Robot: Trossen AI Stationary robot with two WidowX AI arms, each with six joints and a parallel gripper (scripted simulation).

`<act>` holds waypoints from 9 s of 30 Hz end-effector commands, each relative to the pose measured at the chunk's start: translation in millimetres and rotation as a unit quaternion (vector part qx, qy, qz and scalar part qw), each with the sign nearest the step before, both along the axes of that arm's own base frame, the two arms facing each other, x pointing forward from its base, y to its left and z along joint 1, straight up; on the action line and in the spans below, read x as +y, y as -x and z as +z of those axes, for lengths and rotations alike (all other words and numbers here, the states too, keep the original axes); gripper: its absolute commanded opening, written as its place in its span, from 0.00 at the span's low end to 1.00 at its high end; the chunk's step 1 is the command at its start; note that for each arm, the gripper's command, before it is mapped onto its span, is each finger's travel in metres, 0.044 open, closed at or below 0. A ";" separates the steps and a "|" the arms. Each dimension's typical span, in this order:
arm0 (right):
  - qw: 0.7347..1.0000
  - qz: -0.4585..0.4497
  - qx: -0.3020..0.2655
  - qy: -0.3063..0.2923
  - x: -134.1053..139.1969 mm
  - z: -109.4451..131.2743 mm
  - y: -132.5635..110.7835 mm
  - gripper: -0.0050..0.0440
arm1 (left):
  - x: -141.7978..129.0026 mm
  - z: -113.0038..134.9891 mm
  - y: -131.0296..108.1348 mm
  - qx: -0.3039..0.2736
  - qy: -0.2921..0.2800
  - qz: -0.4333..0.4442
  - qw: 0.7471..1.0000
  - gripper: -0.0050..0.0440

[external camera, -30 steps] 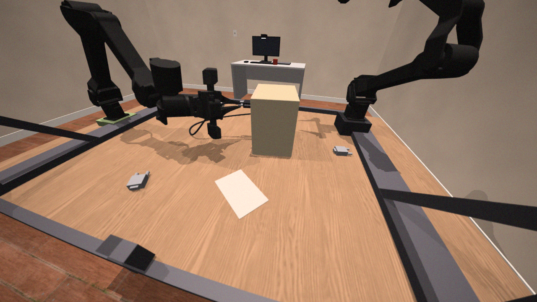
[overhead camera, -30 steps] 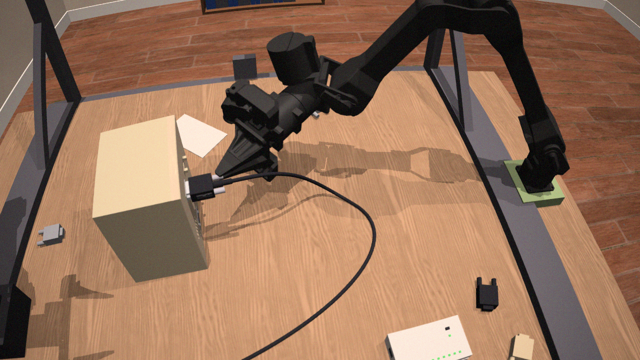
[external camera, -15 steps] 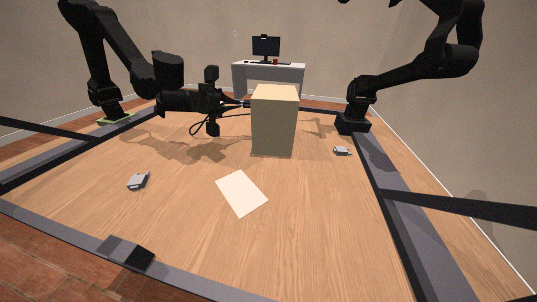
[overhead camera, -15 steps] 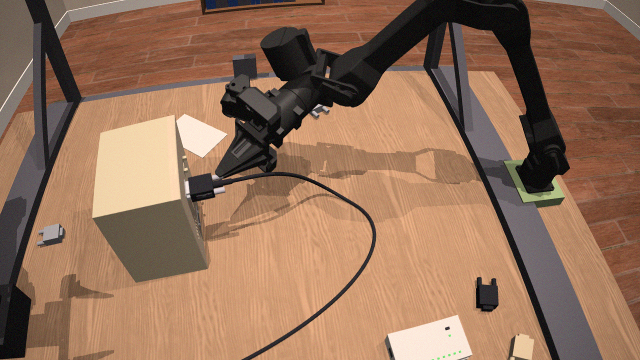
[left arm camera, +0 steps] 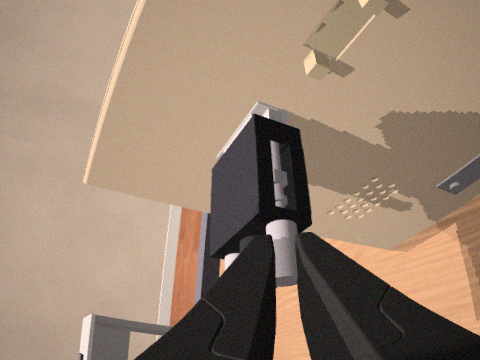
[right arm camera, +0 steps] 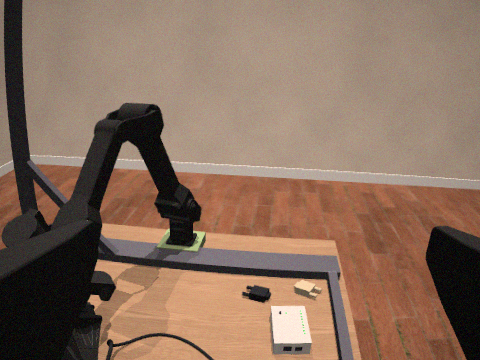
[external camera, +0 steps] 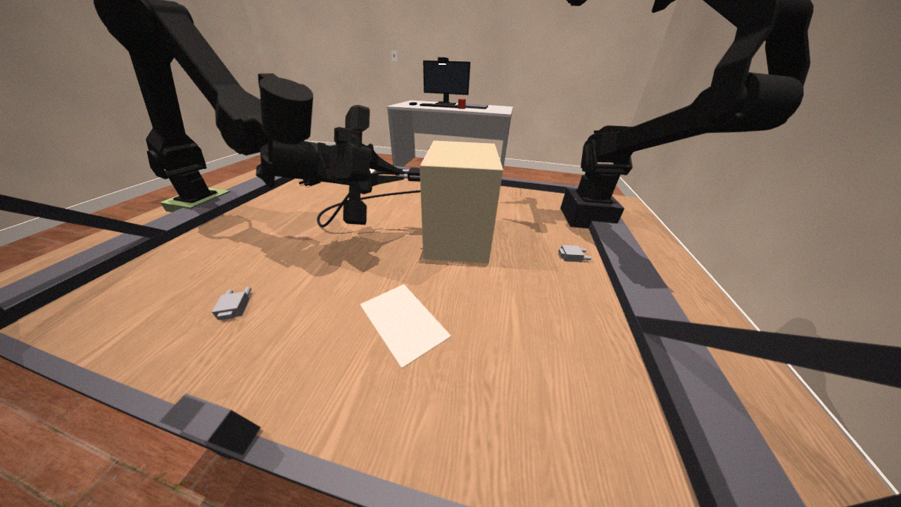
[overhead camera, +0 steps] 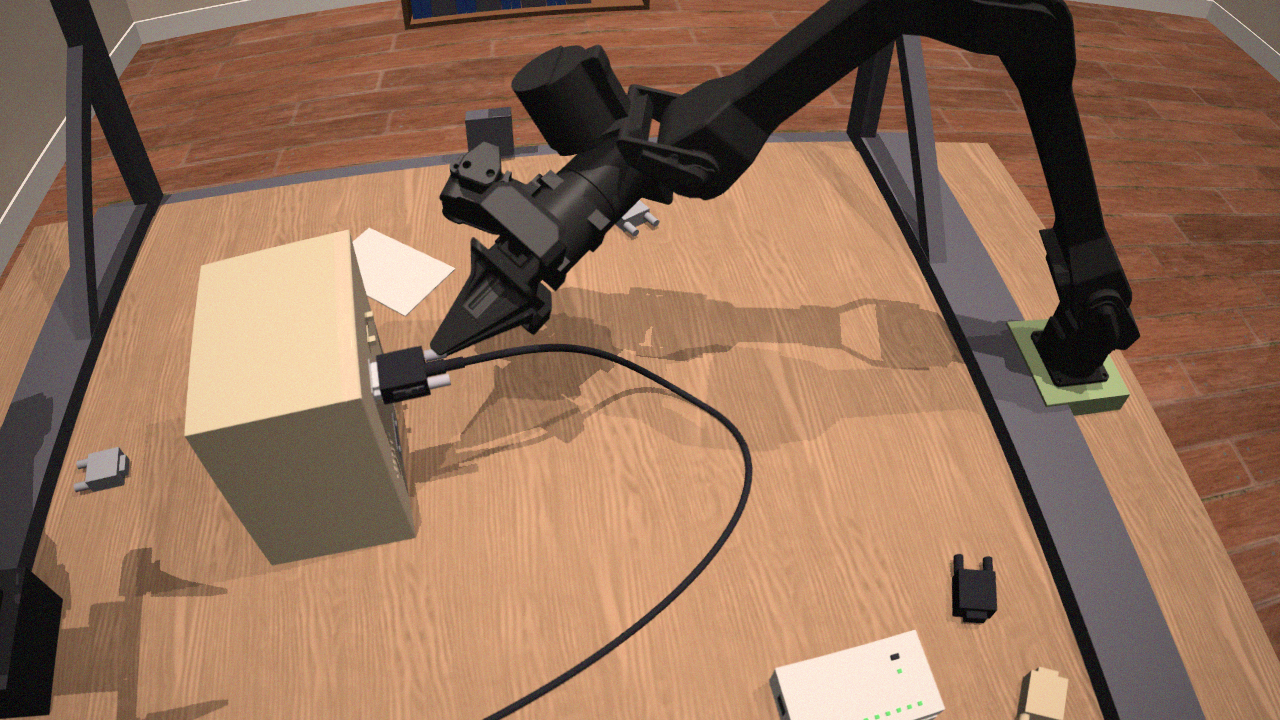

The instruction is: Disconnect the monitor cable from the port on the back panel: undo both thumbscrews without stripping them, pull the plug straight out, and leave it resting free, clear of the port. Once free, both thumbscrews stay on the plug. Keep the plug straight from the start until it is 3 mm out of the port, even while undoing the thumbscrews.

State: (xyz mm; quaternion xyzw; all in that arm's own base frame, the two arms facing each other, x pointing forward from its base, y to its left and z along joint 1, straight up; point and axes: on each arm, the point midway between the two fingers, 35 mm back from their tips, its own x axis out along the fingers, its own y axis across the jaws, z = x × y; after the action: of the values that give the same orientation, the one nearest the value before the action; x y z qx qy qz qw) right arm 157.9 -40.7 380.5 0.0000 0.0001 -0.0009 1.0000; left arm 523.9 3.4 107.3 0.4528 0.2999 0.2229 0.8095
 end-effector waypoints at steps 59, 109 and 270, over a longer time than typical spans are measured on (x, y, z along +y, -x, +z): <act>1.000 0.001 -0.001 0.003 1.2 2.7 0.3 1.00 | 2.4 16.1 -2.8 -0.031 0.097 -0.007 0.995 1.00; 1.000 0.001 -0.001 0.003 1.2 2.7 0.3 1.00 | -2.4 5.6 -1.4 0.017 -0.159 0.002 0.987 0.10; 1.000 0.001 -0.001 0.003 1.2 2.7 0.3 1.00 | -1.7 8.2 -1.3 0.006 -0.099 0.001 0.995 0.10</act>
State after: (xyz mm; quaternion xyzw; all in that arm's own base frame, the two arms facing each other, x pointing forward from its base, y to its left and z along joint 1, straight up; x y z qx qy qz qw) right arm 157.9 -40.7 380.5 0.0000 0.0001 -0.0009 1.0000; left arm 524.1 1.5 102.5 0.5498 0.2881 0.2472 0.7441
